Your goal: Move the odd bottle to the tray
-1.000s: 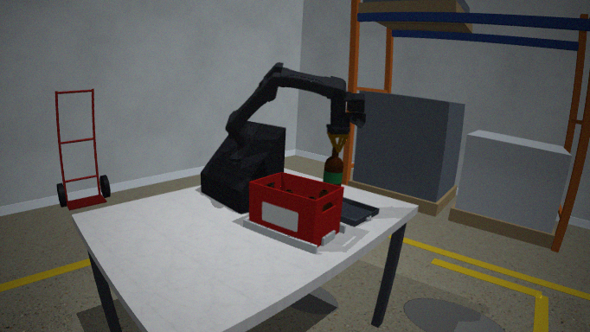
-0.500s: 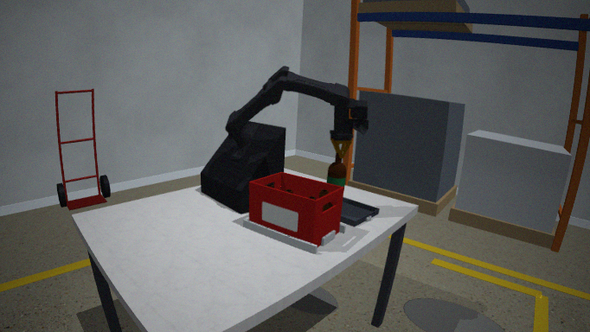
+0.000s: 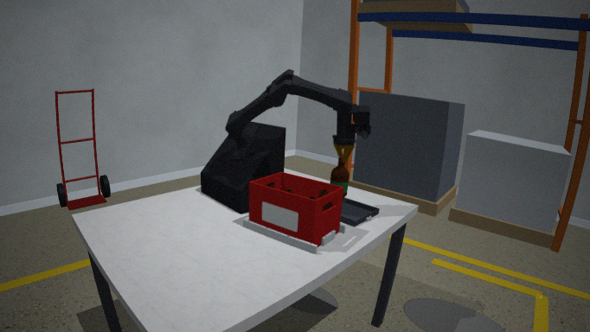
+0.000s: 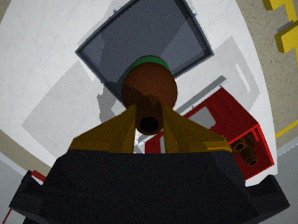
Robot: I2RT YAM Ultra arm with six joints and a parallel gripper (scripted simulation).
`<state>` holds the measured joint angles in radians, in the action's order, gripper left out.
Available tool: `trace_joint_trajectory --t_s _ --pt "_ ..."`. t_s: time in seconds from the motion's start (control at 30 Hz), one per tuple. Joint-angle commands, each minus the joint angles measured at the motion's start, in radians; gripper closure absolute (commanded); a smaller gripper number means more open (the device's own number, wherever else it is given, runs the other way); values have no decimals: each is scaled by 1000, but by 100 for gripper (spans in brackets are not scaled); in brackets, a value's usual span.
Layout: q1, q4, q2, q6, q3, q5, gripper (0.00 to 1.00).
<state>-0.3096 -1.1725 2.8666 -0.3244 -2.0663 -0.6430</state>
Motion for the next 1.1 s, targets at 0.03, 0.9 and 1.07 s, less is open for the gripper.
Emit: trace_joint_trajectory --t_s 0.03,0.9,1.07 --pt "-22 38 13 -6 -40 4 100" --pt "-19 82 111 -10 -94 3 100" --pt "-18 87 110 -10 -105 3 100"
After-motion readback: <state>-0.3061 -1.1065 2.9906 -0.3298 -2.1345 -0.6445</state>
